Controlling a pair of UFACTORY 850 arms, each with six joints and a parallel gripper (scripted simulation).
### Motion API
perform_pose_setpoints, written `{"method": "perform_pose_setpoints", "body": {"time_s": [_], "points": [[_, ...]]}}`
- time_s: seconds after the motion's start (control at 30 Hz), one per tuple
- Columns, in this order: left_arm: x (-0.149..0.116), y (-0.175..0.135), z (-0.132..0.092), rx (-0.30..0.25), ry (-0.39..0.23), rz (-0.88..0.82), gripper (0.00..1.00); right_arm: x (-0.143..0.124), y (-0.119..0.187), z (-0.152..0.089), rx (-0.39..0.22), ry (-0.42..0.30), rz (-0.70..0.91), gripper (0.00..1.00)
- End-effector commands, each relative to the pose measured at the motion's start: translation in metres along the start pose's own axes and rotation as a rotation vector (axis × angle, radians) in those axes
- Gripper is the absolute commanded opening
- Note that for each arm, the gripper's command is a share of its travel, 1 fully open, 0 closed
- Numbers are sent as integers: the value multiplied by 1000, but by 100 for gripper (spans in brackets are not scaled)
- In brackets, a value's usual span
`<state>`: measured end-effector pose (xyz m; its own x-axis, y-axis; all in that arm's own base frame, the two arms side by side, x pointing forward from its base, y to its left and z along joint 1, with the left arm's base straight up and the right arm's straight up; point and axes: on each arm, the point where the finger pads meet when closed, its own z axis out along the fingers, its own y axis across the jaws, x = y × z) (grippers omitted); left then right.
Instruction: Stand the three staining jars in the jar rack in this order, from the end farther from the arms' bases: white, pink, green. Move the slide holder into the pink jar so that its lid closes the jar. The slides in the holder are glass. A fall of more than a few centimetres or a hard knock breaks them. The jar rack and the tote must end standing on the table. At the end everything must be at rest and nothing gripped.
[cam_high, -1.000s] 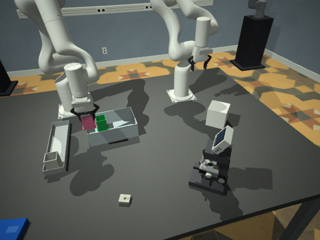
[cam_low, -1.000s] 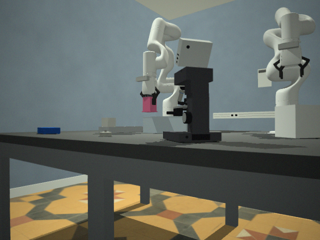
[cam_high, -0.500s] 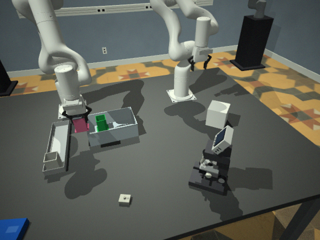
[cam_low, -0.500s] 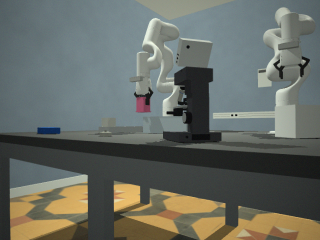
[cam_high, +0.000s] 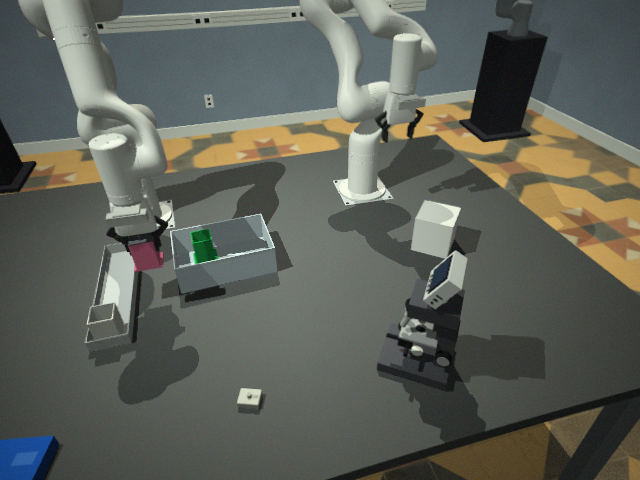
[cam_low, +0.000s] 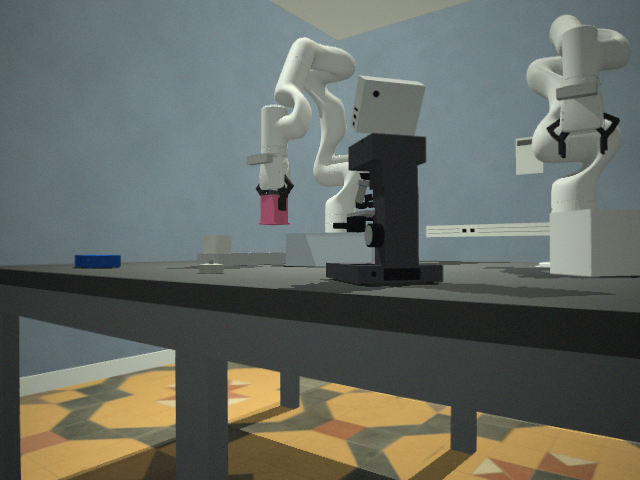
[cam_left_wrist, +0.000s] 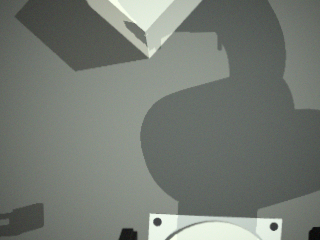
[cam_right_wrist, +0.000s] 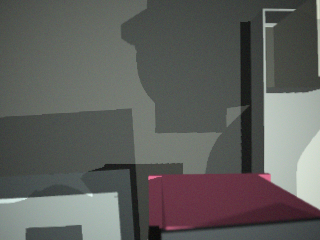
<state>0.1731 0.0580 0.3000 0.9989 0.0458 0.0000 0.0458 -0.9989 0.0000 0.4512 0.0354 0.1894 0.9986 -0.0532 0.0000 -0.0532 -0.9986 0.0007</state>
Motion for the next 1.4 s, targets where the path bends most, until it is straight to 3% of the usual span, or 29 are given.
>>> {"method": "perform_pose_setpoints", "body": {"time_s": [0.0,1.37], "points": [[1,0,-1,0,1,0,100,5,12,-1,1,2,0,0],[1,0,-1,0,1,0,100,40,121,-1,0,2,0,0]]}}
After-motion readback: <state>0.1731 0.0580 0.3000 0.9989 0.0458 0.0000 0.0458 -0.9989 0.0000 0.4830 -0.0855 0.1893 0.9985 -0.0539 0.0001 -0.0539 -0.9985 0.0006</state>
